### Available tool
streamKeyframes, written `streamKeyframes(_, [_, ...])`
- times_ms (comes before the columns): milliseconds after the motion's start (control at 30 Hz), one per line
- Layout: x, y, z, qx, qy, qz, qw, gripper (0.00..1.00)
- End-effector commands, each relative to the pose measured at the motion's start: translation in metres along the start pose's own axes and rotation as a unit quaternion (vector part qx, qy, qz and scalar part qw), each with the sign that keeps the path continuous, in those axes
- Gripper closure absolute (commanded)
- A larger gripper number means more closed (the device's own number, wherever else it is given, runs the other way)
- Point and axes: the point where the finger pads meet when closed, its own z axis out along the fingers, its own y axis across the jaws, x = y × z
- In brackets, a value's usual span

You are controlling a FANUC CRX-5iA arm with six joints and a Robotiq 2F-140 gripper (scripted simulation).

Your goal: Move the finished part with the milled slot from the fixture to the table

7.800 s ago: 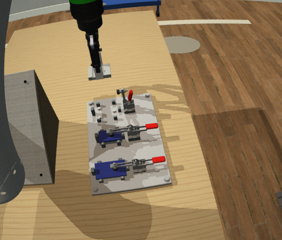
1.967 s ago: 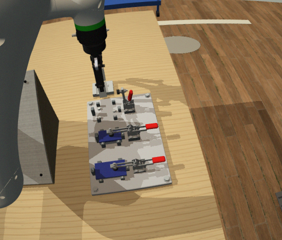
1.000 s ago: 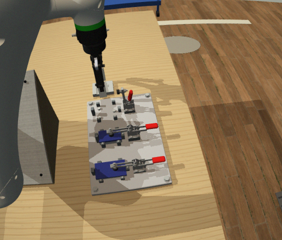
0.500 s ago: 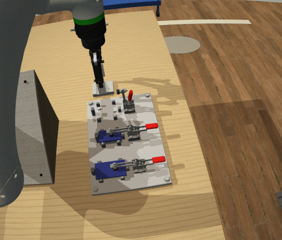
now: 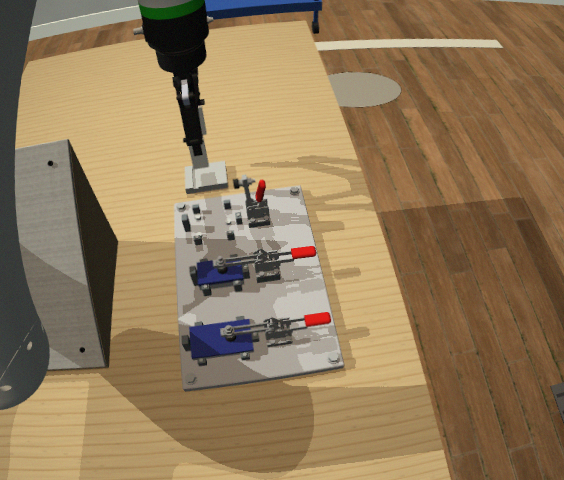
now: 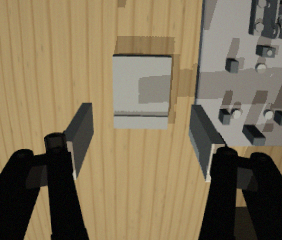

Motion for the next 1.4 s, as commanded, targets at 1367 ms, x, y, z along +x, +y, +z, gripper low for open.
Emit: streamKeyframes(1367, [0.0,0.0,-0.03,0.0,0.0,0.0,1.0,0.46])
